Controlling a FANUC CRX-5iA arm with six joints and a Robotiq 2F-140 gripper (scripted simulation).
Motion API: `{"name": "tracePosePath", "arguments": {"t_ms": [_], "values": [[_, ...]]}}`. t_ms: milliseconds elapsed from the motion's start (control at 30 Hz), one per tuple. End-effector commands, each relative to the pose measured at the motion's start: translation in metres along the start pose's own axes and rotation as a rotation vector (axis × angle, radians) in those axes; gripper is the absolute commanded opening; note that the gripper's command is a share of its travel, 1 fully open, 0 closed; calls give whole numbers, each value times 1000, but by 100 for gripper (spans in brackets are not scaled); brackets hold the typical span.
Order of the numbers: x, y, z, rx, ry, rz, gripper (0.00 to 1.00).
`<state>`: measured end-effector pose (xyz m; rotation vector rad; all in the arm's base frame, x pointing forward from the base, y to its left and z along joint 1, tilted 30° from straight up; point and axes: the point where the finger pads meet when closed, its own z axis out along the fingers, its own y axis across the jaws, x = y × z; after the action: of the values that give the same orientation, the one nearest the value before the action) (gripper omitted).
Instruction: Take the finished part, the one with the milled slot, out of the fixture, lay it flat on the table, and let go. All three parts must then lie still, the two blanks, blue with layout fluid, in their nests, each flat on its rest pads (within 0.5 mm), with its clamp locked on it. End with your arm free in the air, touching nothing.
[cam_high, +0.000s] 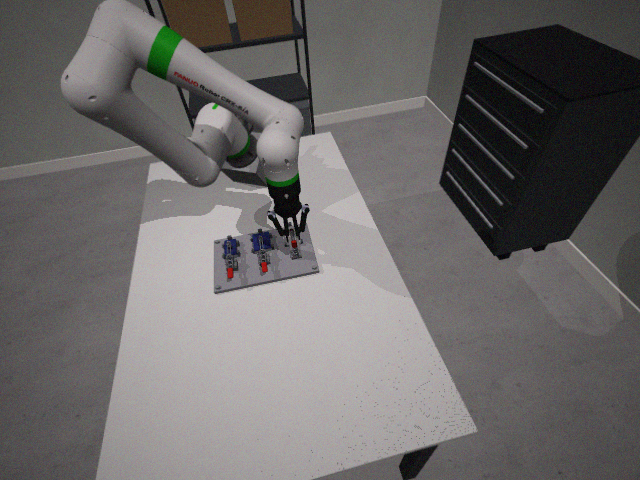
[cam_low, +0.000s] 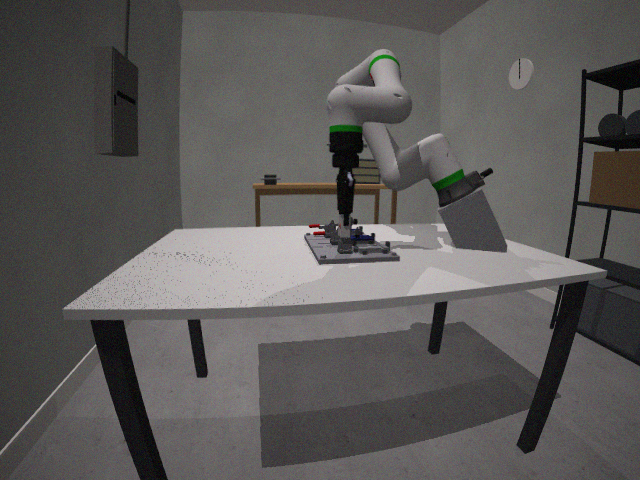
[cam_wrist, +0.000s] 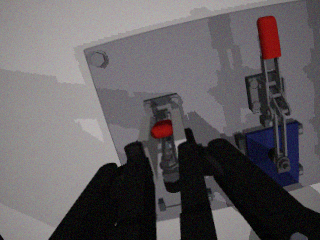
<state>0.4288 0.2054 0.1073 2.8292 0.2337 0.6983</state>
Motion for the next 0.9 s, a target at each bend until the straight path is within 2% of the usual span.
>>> {"name": "tracePosePath", "arguments": {"t_ms": [0, 133, 167, 867], "values": [[0, 0, 0, 0, 0, 0, 11], [0, 0, 0, 0, 0, 0, 11], [0, 0, 0, 0, 0, 0, 28], [0, 0, 0, 0, 0, 0, 28]]}}
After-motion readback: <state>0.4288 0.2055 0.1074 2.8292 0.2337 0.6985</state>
